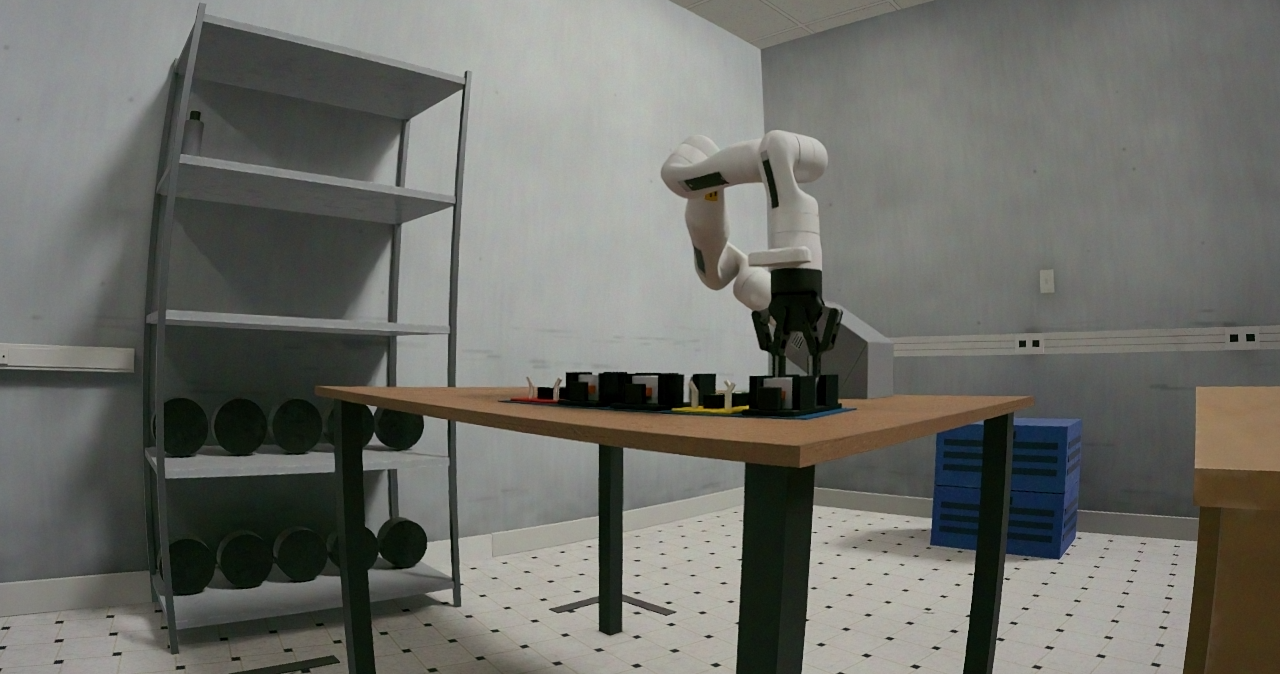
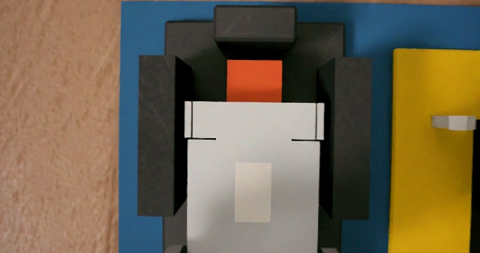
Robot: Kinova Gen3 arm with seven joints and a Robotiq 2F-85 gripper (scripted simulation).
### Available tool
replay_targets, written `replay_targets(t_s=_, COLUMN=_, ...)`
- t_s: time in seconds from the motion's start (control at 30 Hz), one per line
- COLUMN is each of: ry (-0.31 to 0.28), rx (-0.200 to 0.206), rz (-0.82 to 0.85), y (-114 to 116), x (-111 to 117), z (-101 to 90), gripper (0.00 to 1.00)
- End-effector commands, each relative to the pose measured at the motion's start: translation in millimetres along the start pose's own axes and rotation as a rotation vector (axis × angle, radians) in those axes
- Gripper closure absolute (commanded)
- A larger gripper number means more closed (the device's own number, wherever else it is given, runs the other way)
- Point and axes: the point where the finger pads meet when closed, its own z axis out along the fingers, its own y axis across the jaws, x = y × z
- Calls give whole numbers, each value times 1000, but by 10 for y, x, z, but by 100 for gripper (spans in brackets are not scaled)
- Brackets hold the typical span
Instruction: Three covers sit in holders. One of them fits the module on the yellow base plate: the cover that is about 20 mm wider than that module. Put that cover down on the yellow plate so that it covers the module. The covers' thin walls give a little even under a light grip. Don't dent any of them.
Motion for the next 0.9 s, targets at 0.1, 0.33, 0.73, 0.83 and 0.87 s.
replay_targets(t_s=0.1, ry=2, rx=1, rz=0, y=-2, x=6, z=-39, gripper=100)
replay_targets(t_s=0.33, ry=2, rx=1, rz=0, y=-1, x=6, z=-217, gripper=100)
replay_targets(t_s=0.73, ry=2, rx=1, rz=0, y=-1, x=5, z=-335, gripper=99)
replay_targets(t_s=0.83, ry=2, rx=1, rz=0, y=-1, x=5, z=-335, gripper=99)
replay_targets(t_s=0.87, ry=2, rx=1, rz=0, y=-1, x=5, z=-335, gripper=99)
